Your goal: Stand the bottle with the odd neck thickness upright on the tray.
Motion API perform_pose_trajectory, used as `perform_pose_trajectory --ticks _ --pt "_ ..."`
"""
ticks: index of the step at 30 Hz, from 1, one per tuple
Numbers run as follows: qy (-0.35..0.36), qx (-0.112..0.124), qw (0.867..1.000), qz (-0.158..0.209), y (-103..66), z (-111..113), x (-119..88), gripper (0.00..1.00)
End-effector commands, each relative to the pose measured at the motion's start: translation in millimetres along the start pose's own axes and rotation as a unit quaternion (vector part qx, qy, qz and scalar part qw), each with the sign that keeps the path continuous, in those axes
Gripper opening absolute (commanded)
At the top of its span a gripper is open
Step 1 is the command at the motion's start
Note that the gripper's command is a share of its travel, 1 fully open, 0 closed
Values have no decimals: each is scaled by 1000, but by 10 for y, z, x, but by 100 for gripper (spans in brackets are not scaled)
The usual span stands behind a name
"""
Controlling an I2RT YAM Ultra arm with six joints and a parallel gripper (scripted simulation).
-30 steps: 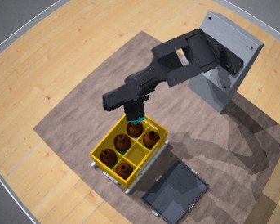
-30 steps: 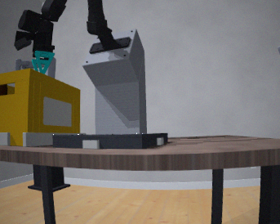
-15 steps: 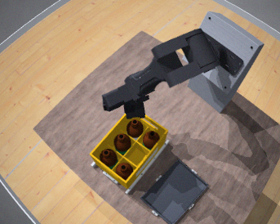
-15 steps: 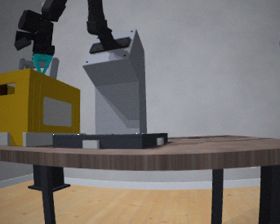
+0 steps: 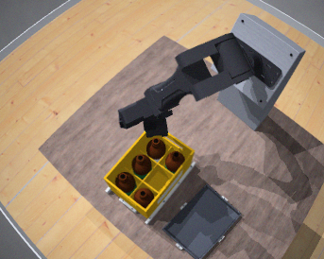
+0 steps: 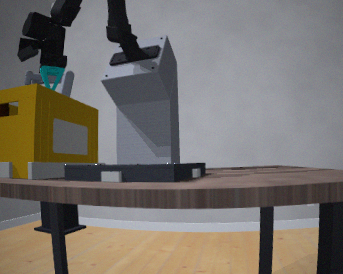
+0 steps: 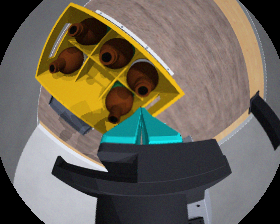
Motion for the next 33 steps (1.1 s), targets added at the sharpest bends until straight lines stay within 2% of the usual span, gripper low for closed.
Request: perform_pose_trajectory --ticks 1,19,22,26,28,30,33 --pt "0 -4 1000 -10 -78 -22 28 0" --pt "1 -6 1000 -9 -73 -33 12 0" --pt "-2 0 1000 -7 -24 110 -138 0" --pt "-2 0 1000 -6 -16 390 -520 0" --pt "-2 0 1000 -6 -16 390 -520 0" --pt "0 3 1000 -8 -34 481 -665 0" --pt "0 4 1000 -9 -43 515 -723 0"
Point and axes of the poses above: the point where the finger pads meet when closed, its own y axis out along the fingers, its own z axis across the jaws, x = y × z, the point moved 5 cm from there along -y, back along the fingers, and after that the axes turned 6 degrees about y, right-handed, at the moved point
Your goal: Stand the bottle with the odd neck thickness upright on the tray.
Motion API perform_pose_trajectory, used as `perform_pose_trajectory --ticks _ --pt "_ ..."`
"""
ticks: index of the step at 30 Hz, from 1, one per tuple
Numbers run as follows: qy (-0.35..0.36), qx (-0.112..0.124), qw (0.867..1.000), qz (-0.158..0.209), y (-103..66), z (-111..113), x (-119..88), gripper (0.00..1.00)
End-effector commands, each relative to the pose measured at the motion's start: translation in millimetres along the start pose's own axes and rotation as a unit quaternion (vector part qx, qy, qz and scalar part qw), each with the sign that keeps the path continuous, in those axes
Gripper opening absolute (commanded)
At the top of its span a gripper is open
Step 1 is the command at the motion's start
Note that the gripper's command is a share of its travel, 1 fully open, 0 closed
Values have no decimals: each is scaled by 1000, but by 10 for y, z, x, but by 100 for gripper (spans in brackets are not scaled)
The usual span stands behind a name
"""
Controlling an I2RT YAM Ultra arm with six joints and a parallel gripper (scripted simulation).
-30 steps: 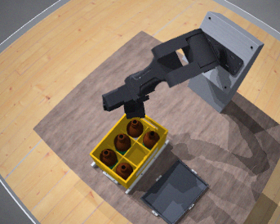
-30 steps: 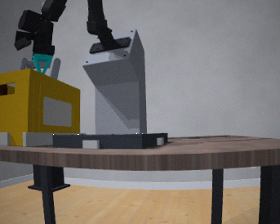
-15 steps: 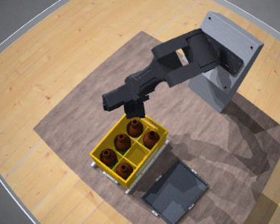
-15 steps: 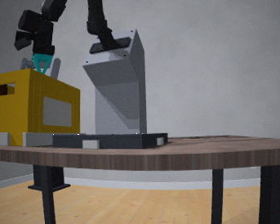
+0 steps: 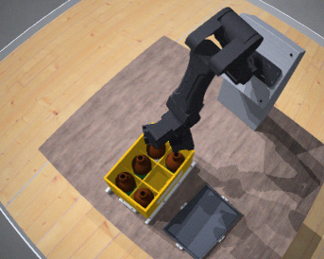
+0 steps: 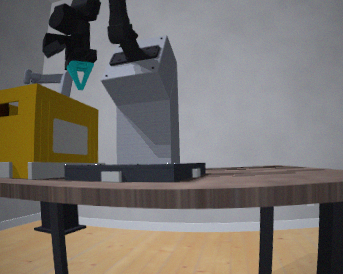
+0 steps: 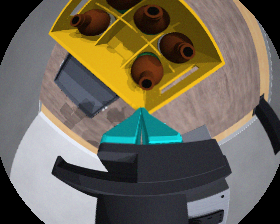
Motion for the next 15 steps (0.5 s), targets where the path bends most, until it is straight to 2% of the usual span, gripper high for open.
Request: perform_pose_trajectory --ticks 1,2,15 --pt "19 -20 999 -41 -38 5 42 61" --pt "17 -10 998 -53 -73 93 146 61" --pt "18 -13 998 -52 -55 82 156 61"
Point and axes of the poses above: the point where the finger pads meet when closed, its own y axis out along the fingers, its own z axis across the jaws, x = y × z, the point moved 5 cm from there along -y, back along the fingers, and after that the axes turned 6 degrees about y, right-handed, at the moved point
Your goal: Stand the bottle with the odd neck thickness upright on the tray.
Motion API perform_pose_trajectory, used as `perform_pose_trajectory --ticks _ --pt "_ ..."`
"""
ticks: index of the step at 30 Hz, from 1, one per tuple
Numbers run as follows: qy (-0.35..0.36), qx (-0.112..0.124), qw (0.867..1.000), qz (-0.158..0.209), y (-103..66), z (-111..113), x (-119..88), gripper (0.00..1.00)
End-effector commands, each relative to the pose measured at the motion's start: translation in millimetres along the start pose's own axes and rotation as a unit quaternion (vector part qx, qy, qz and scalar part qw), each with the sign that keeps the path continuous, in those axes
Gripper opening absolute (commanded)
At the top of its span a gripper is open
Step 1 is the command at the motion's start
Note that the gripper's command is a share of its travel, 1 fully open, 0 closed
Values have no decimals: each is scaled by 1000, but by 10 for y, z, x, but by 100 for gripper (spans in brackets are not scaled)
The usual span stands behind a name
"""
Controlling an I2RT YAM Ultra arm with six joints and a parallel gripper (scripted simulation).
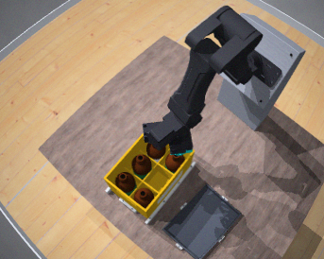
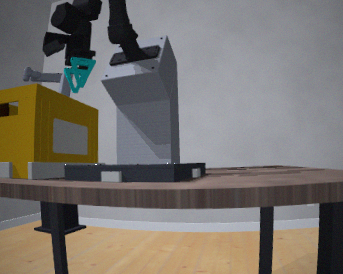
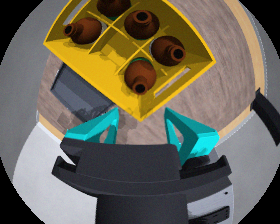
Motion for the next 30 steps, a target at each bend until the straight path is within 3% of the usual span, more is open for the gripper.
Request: perform_pose_trajectory --ticks 1,30 --pt "-1 15 1000 -23 -49 113 118 61" --pt "0 8 1000 -13 21 87 79 61"
Point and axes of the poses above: the point where the finger pads meet when closed, its own y axis out along the fingers, its own z axis across the jaws, x = y × z, the point moved 5 cm from there along -y, back along the fingers, and after that the axes turned 6 degrees about y, right-handed, at the moved point
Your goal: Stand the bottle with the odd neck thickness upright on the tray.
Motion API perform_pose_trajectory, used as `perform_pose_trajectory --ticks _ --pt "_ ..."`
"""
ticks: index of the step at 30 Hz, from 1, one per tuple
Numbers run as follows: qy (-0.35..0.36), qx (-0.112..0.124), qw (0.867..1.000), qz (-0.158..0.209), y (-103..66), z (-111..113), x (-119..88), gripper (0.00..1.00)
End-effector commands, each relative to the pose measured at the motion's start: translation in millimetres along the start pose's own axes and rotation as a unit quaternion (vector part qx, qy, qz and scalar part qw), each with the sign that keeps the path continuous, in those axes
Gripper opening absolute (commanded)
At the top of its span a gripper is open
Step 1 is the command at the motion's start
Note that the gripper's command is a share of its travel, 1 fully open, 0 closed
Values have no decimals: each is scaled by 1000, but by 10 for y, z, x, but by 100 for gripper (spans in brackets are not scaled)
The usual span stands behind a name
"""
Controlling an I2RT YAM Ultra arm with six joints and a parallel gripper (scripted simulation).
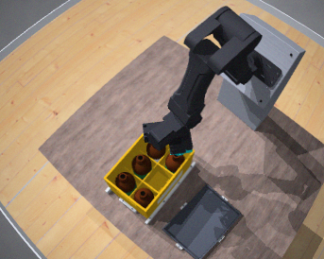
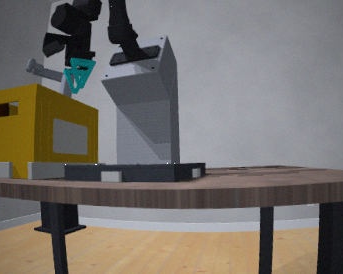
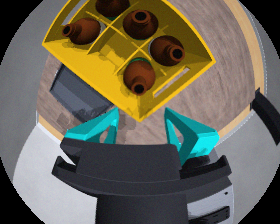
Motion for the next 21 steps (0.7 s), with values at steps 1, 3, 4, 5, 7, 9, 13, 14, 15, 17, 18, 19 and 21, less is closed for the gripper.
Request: perform_pose_trajectory --ticks 1,3,4,5,7,9,13,14,15,17,18,19,21 --pt "-1 12 1000 -12 2 98 77 61" --pt "-2 17 1000 -19 -23 122 100 61" --pt "-1 12 1000 -12 19 99 78 61" --pt "-1 12 1000 -12 26 99 78 61" --pt "0 11 1000 -13 41 95 85 61" --pt "0 11 1000 -14 59 99 87 61" --pt "-1 12 1000 -13 104 108 85 61" --pt "-1 12 1000 -13 117 108 84 61" --pt "-1 12 1000 -13 130 108 85 61" --pt "0 11 1000 -14 143 102 89 61" --pt "0 11 1000 -14 143 102 89 61" --pt "0 11 1000 -14 156 101 91 61" --pt "-1 12 1000 -13 185 109 83 61"
Point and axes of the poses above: the point where the finger pads meet when closed, its own y axis out along the fingers, its own z axis across the jaws, x = y × z, the point moved 5 cm from there along -y, back along the fingers, and after that the axes turned 6 degrees about y, right-handed, at the moved point
